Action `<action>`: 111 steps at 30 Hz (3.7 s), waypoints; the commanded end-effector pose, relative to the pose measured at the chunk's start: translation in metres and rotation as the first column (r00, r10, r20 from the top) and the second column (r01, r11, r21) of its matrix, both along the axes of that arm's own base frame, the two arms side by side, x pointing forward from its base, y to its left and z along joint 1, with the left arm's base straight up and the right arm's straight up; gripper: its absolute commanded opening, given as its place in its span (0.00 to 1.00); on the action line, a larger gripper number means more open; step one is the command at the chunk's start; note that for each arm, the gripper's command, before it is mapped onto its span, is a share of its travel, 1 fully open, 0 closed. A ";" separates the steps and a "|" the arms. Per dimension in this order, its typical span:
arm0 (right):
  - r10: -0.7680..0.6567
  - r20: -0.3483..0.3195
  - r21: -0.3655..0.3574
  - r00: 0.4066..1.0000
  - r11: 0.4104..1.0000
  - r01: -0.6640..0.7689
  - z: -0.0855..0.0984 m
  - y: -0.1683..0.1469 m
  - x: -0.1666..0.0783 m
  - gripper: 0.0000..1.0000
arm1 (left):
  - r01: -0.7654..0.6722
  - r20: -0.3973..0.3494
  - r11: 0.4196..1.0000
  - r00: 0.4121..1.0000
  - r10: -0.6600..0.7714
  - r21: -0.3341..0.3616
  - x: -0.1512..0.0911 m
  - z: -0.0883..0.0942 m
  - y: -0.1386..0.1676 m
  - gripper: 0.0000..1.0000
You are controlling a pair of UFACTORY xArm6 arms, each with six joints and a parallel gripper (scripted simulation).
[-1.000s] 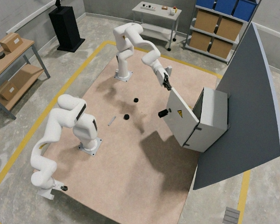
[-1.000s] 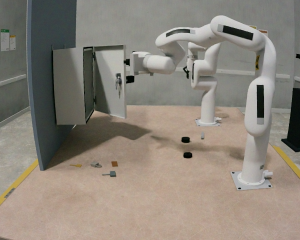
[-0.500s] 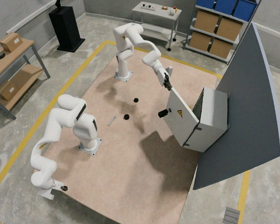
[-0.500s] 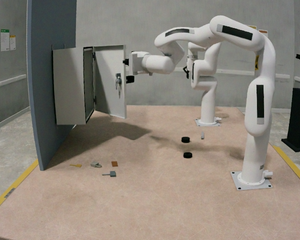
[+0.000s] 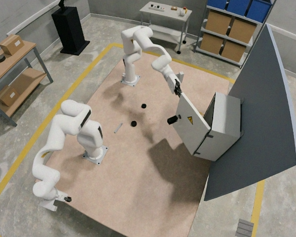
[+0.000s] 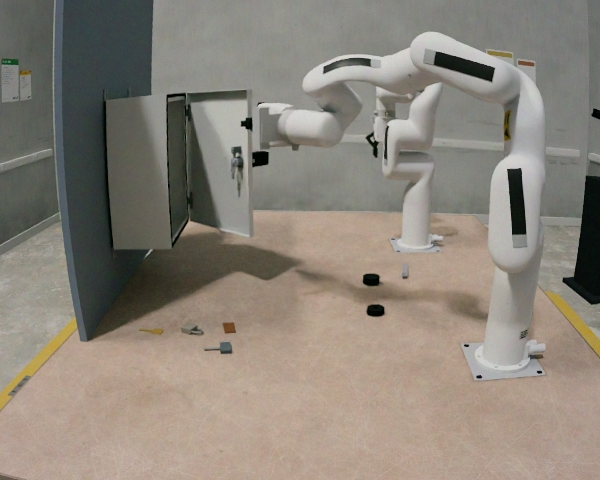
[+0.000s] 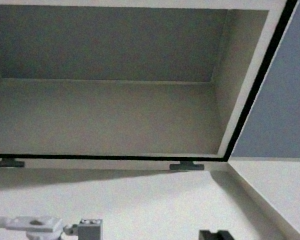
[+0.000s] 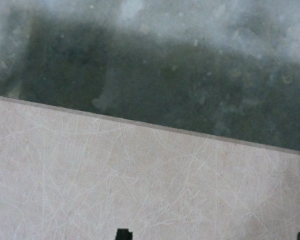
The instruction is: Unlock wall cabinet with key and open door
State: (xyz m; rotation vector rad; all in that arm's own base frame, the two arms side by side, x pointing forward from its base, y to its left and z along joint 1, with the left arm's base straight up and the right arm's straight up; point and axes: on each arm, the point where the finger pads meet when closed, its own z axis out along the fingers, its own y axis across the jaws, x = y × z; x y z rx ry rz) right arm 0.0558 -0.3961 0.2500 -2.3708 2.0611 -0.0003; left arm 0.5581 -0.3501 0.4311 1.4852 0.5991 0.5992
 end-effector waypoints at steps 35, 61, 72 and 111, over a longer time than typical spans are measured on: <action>0.000 0.000 -0.003 1.000 1.000 0.000 0.001 -0.001 0.000 0.91 | 0.001 0.002 1.000 1.000 -0.001 -0.001 0.031 0.002 -0.031 0.00; 0.000 0.000 -0.003 1.000 1.000 0.000 0.001 -0.001 0.000 0.91 | 0.011 0.002 1.000 1.000 -0.011 0.000 0.044 0.002 -0.053 0.00; 0.000 0.000 -0.003 1.000 1.000 0.000 0.001 -0.001 0.000 0.91 | 0.043 0.002 0.999 0.999 -0.043 0.000 0.034 0.002 -0.071 0.00; 0.000 0.000 -0.003 1.000 1.000 0.000 0.001 -0.001 0.000 0.91 | 0.181 0.002 0.984 0.984 -0.181 0.000 0.013 0.002 -0.131 0.00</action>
